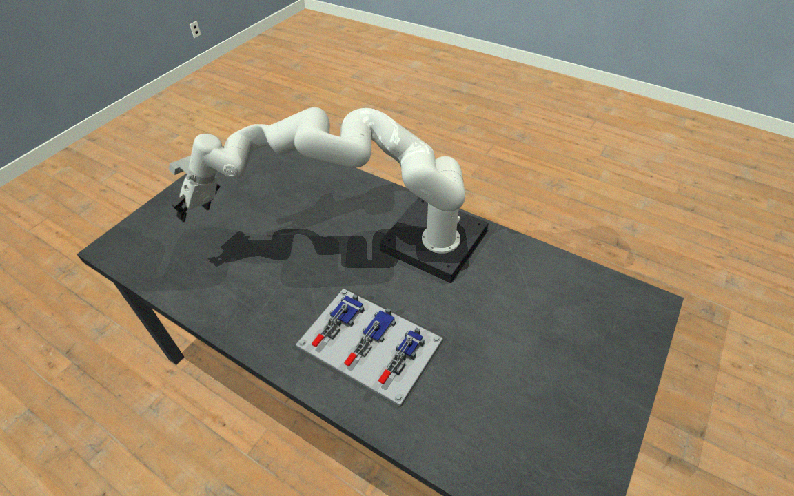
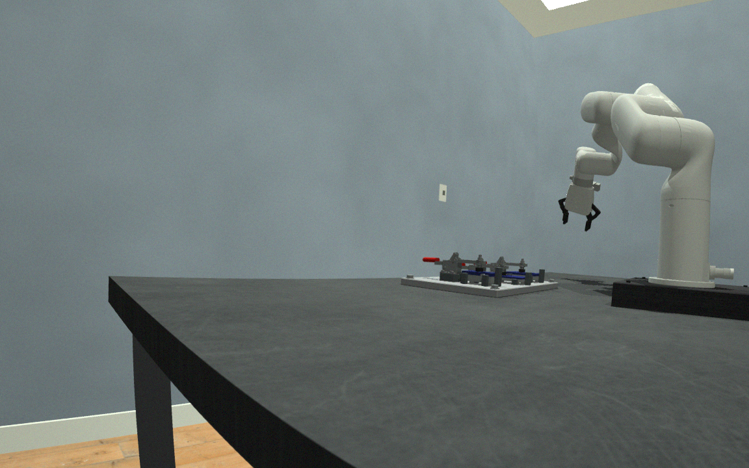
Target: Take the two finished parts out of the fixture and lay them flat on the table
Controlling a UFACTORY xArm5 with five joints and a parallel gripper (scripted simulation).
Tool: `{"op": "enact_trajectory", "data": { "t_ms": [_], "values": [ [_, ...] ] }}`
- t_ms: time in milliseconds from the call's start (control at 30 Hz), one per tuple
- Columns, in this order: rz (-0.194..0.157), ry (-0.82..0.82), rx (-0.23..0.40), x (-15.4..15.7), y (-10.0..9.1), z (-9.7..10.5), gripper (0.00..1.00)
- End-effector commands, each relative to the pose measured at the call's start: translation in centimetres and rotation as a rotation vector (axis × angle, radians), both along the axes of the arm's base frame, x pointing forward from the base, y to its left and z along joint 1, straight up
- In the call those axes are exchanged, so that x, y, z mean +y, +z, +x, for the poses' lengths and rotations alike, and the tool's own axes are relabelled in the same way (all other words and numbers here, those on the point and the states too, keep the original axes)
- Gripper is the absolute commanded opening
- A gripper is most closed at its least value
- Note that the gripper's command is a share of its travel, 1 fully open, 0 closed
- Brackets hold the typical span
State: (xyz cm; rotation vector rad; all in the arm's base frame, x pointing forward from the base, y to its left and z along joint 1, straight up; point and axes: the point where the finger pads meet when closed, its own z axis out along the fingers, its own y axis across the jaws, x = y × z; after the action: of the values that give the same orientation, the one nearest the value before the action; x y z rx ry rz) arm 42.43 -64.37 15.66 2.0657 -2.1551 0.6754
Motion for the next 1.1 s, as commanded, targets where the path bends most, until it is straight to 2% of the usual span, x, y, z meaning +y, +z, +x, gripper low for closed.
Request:
{"op": "enact_trajectory", "data": {
  "t_ms": [0,700,867,1033,1067],
  "values": [
    [-0.004,0.000,-0.003,-0.1,0.3,0.1,1.00],
    [0.001,-0.006,-0.006,0.3,0.3,0.4,1.00],
    [0.030,-0.040,-0.027,2.4,0.6,2.2,1.00],
    [0.098,-0.120,-0.066,7.5,1.2,5.9,1.00],
    [0.098,-0.120,-0.066,7.5,1.2,5.9,1.00]
  ]
}}
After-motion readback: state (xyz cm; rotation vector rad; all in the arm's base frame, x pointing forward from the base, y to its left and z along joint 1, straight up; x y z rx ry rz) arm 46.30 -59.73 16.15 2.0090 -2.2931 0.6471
